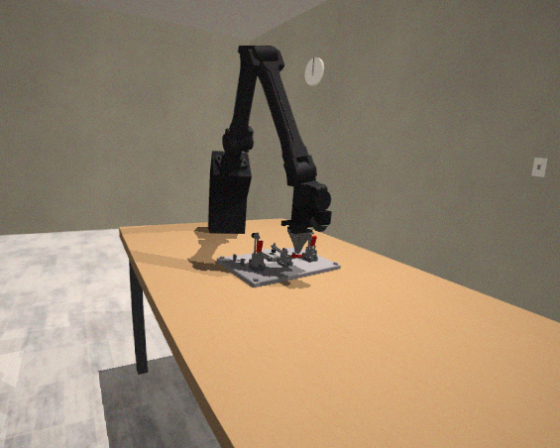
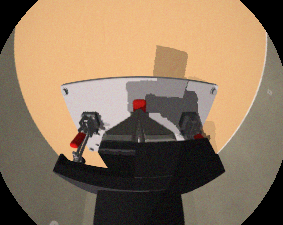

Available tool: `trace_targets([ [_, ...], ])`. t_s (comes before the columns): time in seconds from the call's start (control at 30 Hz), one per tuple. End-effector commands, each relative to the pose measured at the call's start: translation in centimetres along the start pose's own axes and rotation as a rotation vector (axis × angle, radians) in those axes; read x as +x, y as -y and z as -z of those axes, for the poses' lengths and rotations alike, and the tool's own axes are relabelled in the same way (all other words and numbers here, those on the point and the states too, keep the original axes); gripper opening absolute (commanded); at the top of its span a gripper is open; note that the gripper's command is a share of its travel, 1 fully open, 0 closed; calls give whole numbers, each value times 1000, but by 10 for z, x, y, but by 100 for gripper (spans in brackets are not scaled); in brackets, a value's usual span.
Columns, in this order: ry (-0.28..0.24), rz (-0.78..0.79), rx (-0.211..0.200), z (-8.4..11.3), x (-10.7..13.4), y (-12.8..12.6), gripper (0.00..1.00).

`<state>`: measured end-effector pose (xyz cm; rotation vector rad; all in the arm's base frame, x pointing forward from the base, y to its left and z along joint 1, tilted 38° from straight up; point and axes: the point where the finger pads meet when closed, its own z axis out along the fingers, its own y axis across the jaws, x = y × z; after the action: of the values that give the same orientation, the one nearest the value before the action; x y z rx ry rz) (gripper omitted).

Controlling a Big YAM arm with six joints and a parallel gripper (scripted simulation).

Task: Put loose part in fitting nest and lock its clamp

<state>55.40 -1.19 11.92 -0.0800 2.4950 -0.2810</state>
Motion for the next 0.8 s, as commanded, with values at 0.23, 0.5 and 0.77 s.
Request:
trace_targets([
  [0.23,8,0,3,-2,-4,4,0],
  [0.5,-7,3,2,-11,8,2,0],
  [0.77,-7,3,2,-11,9,2,0],
])
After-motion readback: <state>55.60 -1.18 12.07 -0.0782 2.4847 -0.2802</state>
